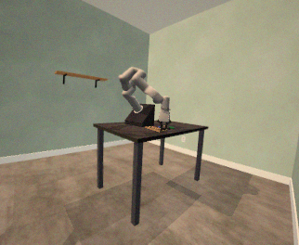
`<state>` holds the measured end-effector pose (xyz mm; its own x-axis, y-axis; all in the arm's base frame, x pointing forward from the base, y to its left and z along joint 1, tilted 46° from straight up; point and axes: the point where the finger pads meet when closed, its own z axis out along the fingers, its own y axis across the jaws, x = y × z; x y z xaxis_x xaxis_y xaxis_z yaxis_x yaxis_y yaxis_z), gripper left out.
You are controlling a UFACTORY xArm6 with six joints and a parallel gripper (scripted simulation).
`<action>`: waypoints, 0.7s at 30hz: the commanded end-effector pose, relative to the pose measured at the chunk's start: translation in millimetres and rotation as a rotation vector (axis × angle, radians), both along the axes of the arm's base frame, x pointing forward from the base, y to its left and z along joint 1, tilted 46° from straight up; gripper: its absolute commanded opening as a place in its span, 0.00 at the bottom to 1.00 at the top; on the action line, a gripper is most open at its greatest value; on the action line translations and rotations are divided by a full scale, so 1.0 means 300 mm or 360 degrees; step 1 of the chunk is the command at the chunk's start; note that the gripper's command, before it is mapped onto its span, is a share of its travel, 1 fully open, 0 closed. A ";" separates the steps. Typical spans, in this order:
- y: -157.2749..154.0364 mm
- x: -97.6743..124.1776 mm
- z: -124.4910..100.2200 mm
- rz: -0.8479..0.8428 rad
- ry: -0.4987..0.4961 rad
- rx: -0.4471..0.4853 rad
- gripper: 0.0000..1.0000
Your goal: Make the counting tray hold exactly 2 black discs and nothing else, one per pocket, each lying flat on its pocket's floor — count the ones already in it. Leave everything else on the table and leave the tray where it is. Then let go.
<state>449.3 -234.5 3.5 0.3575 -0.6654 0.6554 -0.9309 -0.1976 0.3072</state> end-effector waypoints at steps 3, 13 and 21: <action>0.003 0.006 0.003 0.0002 -0.0005 0.0000 0.00; 0.003 0.006 0.003 0.0002 -0.0005 0.0000 0.47; 0.003 0.006 0.003 0.0002 -0.0005 0.0000 0.47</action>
